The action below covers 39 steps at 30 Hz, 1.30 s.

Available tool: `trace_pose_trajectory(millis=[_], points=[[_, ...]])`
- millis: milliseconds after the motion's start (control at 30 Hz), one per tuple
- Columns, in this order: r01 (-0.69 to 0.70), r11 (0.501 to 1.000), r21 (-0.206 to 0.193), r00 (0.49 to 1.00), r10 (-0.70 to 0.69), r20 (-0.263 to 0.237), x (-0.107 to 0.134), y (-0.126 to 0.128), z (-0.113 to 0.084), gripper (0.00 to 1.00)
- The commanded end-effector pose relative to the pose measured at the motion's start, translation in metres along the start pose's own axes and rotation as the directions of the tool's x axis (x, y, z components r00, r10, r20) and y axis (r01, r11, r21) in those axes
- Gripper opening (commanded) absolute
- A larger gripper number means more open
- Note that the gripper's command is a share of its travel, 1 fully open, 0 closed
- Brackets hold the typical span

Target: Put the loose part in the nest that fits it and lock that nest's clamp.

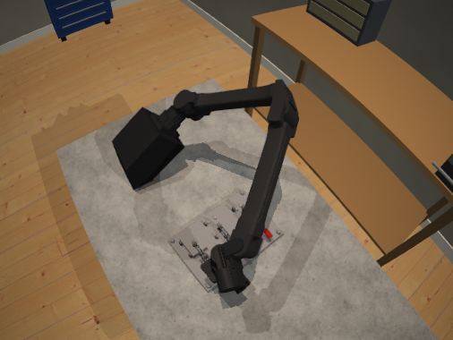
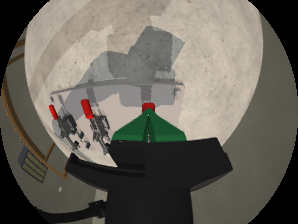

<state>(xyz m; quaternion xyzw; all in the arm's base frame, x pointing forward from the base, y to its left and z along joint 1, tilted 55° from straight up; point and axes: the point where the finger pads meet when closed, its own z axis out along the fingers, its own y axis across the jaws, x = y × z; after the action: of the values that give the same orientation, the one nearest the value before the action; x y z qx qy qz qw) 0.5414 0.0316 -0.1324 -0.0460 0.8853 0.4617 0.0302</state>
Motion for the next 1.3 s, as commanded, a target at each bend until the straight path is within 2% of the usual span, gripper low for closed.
trace_pose_trajectory(millis=[0, 800, 1000, 1267], points=[[0.007, 1.000, 0.001, 1.000, -0.007, 0.006, -0.0128, -0.0013, 0.0028, 0.00], [0.009, 1.000, 0.001, 1.000, -0.009, 0.007, -0.0129, -0.0018, 0.0022, 0.00], [0.019, 1.000, 0.002, 1.000, -0.019, 0.002, -0.0140, 0.0012, 0.0090, 0.00], [0.010, 1.000, 0.003, 1.000, -0.010, 0.011, -0.0135, -0.0029, 0.0031, 0.00]])
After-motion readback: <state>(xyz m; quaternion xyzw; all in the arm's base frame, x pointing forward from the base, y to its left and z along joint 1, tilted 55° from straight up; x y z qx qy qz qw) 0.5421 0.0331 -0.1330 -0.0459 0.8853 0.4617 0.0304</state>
